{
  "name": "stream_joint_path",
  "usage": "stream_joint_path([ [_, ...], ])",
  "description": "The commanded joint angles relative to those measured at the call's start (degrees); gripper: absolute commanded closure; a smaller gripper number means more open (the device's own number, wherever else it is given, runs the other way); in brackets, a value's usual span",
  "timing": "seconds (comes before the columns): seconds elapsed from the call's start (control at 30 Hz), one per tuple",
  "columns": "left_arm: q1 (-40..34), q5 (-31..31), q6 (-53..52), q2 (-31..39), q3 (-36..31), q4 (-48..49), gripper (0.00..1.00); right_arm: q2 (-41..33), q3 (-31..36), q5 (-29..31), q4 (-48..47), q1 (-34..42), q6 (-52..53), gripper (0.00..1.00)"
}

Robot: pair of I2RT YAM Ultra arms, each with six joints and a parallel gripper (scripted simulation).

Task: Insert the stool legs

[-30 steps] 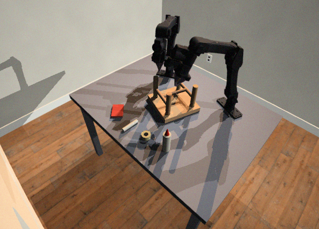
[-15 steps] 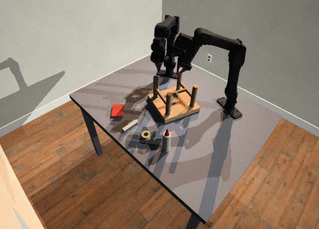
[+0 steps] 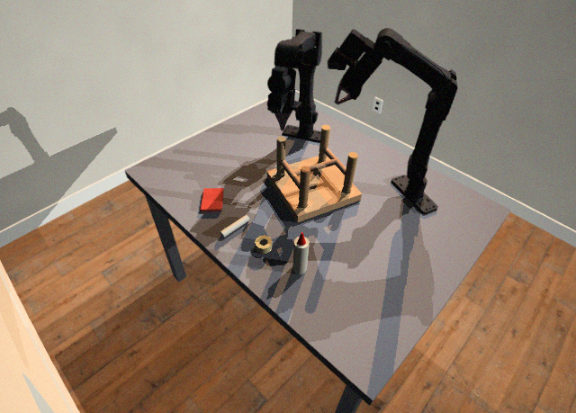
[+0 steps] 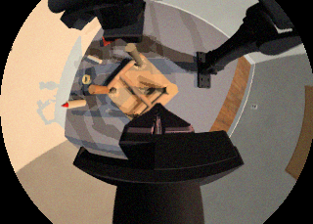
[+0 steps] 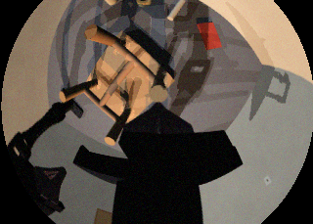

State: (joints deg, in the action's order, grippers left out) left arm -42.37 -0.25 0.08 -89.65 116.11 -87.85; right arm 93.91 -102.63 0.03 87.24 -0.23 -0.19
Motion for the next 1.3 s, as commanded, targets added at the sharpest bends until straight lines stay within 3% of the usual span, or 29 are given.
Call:
stream_joint_path([
  [0.0,-1.78,1.64,0.45,-5.60,-1.62,-2.15,1.00,0.44,-2.46,-0.25,2.61,0.31,0.03,1.00],
  [0.03,-1.74,2.00,0.35,-7.04,-3.46,-2.15,1.00,0.89,-2.64,-0.44,2.63,0.86,0.04,1.00],
  [0.1,-3.80,0.61,0.61,-7.09,2.35,-1.50,1.00,1.58,-3.14,-0.14,2.20,-0.30,0.05,1.00],
  [0.33,-6.56,0.28,-0.02,-14.01,3.84,-1.95,1.00,2.57,-4.82,-0.11,2.53,0.12,-0.05,1.00],
  [0.53,-5.81,0.53,-0.08,-12.58,3.36,-1.82,1.00,2.60,-5.02,-0.18,2.50,-0.39,-0.13,1.00],
  [0.63,-6.96,-0.20,-0.22,-16.81,1.66,-2.13,1.00,3.31,-5.37,-0.16,2.32,-0.64,-0.16,1.00],
  [0.73,-5.72,0.10,-0.14,-15.15,-0.23,-2.15,1.00,1.71,-3.74,-0.19,2.21,-0.79,-0.17,1.00],
  [0.9,-6.13,0.39,-0.17,-14.23,2.80,-2.05,1.00,1.46,-2.90,-0.22,1.65,-0.59,-0.21,1.00],
  [0.93,-6.08,0.41,-0.18,-13.66,-0.94,-1.24,1.00,1.46,-2.90,-0.22,1.65,-0.60,-0.21,1.00],
  [1.27,-5.70,0.62,-0.19,-12.70,-4.74,2.11,1.00,1.46,-2.90,-0.22,1.65,-0.60,-0.21,1.00],
])
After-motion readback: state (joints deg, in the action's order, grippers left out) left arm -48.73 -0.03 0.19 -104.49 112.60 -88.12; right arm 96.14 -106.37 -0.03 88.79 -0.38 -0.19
